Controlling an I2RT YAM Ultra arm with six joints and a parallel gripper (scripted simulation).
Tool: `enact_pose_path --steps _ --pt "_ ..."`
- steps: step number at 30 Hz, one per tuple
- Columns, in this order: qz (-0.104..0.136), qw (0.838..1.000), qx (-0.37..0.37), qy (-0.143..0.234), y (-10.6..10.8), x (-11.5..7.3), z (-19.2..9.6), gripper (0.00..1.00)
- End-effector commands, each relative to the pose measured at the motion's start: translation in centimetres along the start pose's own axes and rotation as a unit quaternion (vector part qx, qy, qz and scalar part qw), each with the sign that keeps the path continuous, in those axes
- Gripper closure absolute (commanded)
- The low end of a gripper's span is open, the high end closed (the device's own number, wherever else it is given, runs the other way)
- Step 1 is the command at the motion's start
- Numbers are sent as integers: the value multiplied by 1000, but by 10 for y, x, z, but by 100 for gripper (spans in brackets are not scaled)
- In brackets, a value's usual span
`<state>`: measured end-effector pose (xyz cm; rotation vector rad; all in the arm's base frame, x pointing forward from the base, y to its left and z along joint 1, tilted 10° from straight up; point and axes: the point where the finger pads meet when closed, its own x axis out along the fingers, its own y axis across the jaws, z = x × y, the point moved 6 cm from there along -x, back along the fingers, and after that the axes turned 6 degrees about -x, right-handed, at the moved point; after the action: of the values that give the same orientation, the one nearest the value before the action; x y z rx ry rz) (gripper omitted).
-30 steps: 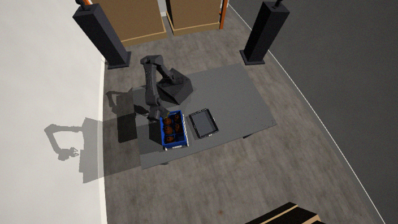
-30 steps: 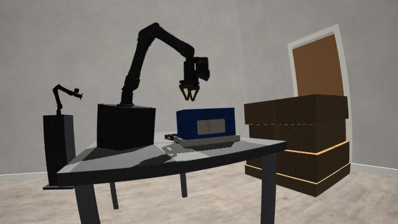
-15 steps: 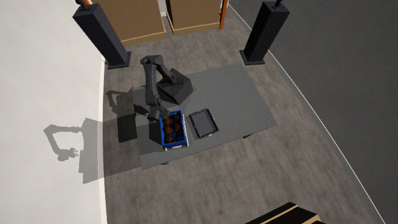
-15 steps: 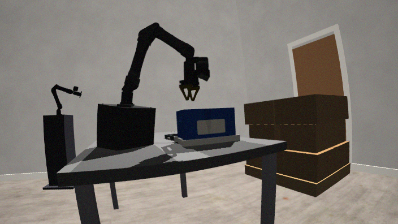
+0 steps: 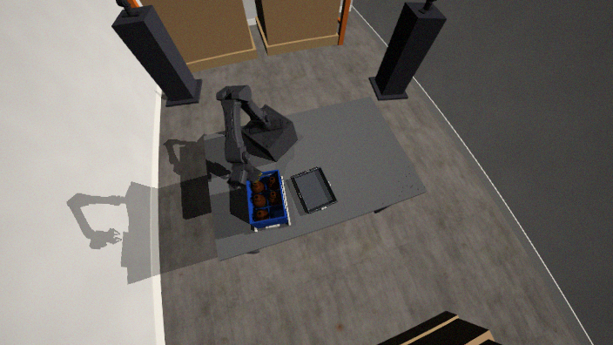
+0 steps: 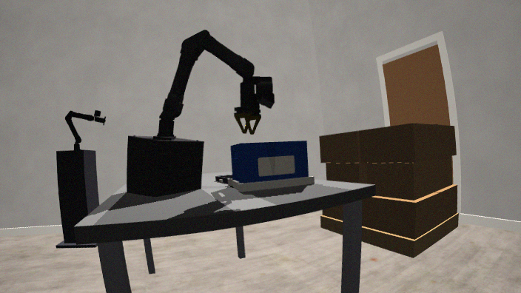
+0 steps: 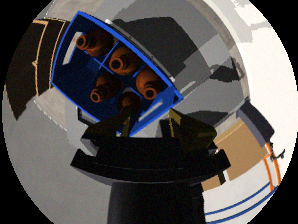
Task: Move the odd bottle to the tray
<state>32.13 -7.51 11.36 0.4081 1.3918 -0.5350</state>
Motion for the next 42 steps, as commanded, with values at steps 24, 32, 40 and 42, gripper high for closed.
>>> enact_pose_path --steps 24,32,40,42 --pt "0 1000 3 -7 -3 31 3 39" --pt "3 1000 2 -12 -2 32 3 39" --pt "7 1000 4 -23 0 28 11 39" --pt "7 1000 4 -23 0 29 11 39"
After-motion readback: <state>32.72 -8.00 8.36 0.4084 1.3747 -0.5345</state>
